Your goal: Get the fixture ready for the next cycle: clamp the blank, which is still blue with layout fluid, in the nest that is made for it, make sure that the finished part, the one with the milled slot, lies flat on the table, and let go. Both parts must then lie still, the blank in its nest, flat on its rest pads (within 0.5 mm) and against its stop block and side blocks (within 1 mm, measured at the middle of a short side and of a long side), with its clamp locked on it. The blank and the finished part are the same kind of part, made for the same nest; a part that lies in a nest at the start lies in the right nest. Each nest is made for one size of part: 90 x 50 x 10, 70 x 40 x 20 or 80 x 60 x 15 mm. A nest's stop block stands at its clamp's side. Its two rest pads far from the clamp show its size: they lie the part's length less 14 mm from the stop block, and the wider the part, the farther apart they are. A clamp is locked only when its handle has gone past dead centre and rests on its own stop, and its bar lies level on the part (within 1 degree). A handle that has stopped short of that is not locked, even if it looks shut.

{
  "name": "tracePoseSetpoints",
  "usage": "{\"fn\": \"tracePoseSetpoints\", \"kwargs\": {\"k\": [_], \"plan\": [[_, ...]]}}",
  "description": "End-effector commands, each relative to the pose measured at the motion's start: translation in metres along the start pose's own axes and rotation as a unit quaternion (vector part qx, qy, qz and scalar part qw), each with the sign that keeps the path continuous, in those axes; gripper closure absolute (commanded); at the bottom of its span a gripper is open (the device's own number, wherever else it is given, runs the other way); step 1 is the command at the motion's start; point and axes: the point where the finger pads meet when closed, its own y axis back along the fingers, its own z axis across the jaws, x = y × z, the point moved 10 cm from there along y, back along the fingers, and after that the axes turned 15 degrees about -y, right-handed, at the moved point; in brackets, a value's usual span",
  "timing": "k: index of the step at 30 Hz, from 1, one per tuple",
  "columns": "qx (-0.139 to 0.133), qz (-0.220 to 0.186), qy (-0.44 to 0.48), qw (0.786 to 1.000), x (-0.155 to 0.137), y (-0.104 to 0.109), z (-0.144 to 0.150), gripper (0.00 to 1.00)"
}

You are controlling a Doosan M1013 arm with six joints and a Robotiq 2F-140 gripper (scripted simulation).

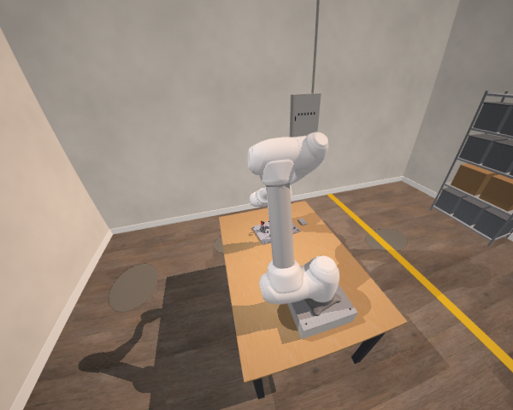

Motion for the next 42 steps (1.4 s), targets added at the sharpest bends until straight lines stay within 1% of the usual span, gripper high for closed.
{"fn": "tracePoseSetpoints", "kwargs": {"k": [1,16,20,31,42], "plan": [[0.000,0.000,0.000,1.000,0.000,0.000,0.000,1.00],[0.000,0.000,0.000,1.000,0.004,0.000,-0.005,1.00],[0.000,0.000,0.000,1.000,0.015,0.000,-0.018,1.00],[0.000,0.000,0.000,1.000,0.057,0.000,-0.067,1.00],[0.000,0.000,0.000,1.000,0.062,-0.001,-0.073,1.00]]}}
